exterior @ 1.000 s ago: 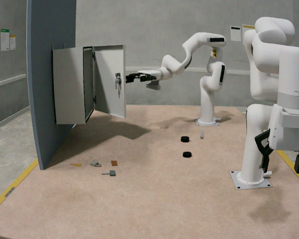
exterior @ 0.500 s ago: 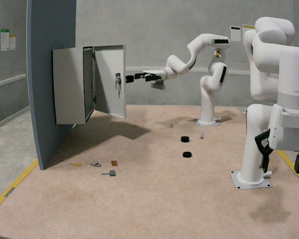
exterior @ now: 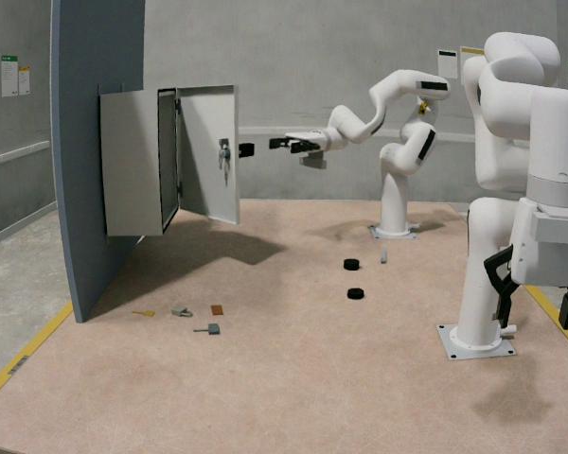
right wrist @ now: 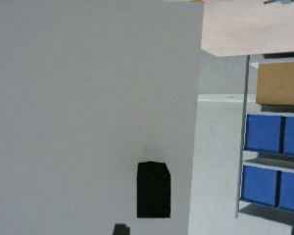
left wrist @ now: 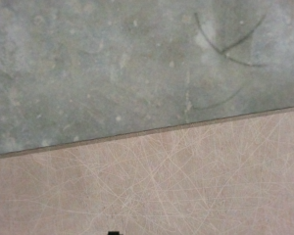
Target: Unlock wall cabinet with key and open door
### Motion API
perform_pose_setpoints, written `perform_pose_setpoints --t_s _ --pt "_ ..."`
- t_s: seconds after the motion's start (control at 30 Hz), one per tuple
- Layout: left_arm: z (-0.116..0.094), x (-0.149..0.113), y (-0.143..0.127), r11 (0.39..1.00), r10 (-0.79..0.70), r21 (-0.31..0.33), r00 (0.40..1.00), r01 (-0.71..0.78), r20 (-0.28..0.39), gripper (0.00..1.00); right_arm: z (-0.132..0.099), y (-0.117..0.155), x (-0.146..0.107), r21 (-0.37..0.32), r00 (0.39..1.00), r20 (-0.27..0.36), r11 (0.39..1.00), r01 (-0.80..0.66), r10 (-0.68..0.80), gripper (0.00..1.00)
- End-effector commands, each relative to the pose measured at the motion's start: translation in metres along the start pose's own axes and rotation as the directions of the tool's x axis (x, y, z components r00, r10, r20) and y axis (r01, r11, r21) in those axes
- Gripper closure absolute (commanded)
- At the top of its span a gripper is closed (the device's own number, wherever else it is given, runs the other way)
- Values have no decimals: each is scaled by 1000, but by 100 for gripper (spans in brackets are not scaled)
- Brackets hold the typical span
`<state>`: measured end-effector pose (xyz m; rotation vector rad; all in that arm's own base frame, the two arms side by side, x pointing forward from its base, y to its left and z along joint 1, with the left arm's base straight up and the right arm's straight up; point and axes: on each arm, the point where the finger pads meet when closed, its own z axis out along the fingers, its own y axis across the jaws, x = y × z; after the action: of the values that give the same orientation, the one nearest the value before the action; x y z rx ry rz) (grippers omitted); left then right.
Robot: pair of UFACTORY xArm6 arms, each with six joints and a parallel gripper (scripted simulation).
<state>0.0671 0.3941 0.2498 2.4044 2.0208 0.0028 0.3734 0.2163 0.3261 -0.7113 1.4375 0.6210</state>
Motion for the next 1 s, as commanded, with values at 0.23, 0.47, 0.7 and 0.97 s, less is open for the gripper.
perform_pose_setpoints --t_s 0.23,0.47,0.7,0.97 --pt "-1 1 0 1000 0 0 1000 0 -3 0 -38 13 -4 -2 1000 -1 1000 -1 1 9" --pt "-1 1 0 1000 0 0 1000 0 -3 0 -62 21 -4 -2 1000 -2 1000 -1 1 9" --pt "-1 1 0 1000 0 0 1000 0 -3 0 -56 1 1 62 999 9 997 -47 47 9" --pt "-1 1 0 1000 0 0 1000 0 -3 0 -59 -29 -19 157 991 95 981 -113 99 9"
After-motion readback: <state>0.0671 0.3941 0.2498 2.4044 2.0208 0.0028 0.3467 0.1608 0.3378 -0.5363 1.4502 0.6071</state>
